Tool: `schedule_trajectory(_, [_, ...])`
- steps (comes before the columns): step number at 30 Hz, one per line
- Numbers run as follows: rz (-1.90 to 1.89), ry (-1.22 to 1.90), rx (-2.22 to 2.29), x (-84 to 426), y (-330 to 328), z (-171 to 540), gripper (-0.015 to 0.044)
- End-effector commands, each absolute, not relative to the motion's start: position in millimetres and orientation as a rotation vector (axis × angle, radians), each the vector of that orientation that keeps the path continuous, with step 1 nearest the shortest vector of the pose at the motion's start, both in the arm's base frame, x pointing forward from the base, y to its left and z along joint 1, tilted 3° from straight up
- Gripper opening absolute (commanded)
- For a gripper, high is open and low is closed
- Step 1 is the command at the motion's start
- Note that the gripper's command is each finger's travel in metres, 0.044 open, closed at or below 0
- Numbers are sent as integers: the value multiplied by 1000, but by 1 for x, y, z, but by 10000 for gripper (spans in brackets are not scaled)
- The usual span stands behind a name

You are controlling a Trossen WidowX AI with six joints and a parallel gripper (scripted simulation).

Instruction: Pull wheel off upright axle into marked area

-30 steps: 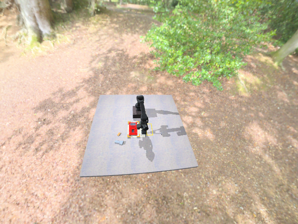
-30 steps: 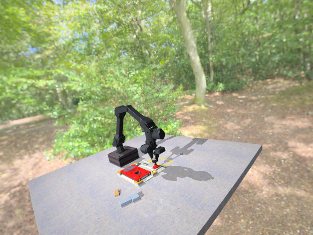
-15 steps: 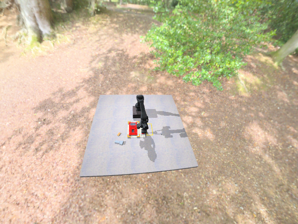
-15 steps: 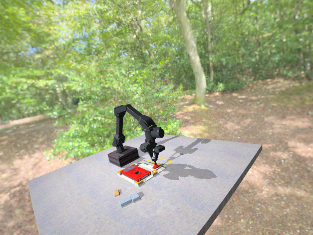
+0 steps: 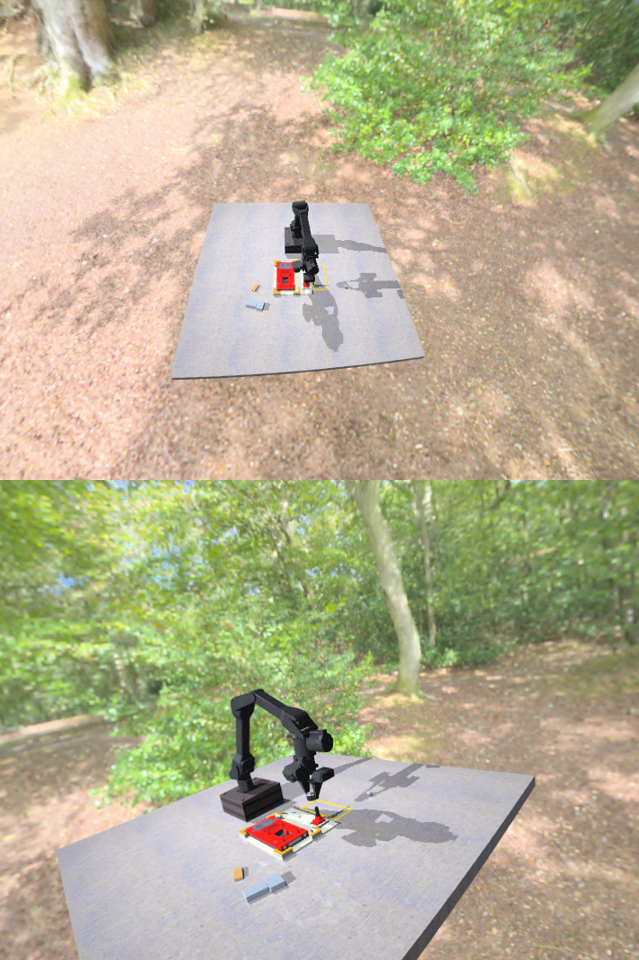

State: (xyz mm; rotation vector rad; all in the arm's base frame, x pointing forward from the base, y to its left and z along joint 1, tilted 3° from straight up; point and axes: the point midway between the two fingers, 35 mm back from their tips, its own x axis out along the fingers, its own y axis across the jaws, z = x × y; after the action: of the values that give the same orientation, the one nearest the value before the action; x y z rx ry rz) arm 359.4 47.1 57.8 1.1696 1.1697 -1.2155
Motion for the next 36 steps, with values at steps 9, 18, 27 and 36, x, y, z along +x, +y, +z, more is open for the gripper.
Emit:
schedule_trajectory(9, [-1206,1171,1171,347,74,63,0])
schedule_trajectory(18, [-1206,1173,1176,327,108,63,0])
schedule_trajectory(27, [-1209,1173,1180,305,139,62,0])
schedule_trajectory(36, [-1209,1173,1181,304,140,45,0])
